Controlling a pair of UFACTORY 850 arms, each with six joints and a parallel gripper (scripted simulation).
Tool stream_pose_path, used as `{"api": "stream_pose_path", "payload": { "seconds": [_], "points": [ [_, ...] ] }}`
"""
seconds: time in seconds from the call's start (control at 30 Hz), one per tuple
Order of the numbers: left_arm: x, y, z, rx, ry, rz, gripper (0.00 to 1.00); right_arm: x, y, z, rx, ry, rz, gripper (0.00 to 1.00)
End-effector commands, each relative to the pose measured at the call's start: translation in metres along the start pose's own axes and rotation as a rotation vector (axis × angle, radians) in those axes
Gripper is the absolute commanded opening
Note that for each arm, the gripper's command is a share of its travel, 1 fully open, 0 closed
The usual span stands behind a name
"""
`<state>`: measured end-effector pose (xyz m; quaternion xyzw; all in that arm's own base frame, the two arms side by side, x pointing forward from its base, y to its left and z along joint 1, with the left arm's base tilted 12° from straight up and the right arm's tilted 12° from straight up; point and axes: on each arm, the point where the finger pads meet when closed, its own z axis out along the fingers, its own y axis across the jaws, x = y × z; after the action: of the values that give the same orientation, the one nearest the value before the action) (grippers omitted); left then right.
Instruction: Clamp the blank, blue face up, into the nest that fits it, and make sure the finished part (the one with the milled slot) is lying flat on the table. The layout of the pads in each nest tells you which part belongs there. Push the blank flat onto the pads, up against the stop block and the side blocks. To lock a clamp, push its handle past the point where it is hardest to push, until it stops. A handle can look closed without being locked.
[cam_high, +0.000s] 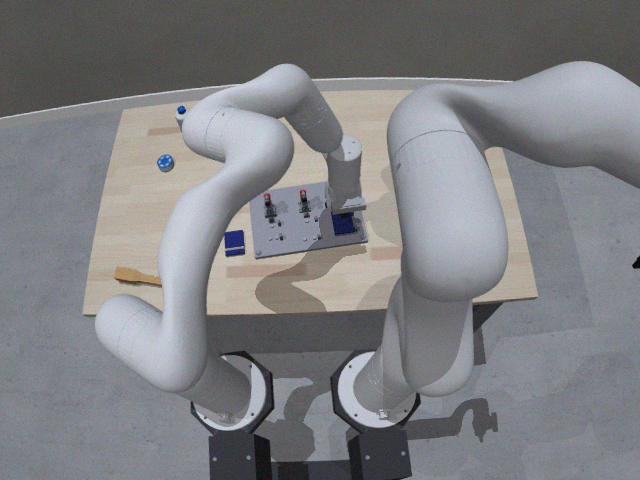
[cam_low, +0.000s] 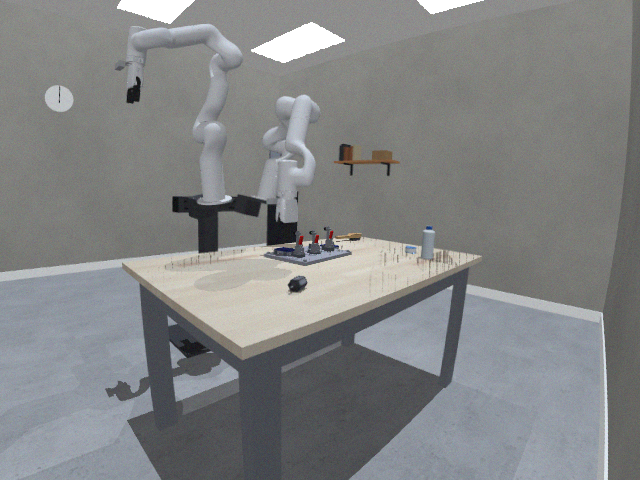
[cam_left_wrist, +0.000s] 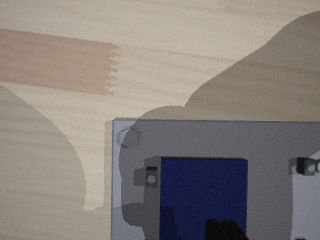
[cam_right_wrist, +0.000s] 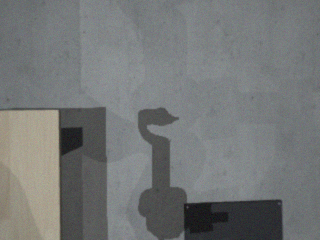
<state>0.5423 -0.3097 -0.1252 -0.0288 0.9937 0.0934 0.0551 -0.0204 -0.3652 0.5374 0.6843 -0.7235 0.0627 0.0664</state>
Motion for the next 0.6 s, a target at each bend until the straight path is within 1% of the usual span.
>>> {"api": "stream_pose_path", "payload": {
  "seconds": [0.0,0.57],
  "points": [
    [-0.001,-0.001,-0.001,0.002,-0.002,0.0,0.0,0.0,0.0,-0.001,0.0,0.002,0.0,1.0],
    [-0.001,-0.001,0.013,0.002,-0.002,0.0,0.0,0.0,0.0,-0.001,0.0,0.002,0.0,1.0]
  ]
}}
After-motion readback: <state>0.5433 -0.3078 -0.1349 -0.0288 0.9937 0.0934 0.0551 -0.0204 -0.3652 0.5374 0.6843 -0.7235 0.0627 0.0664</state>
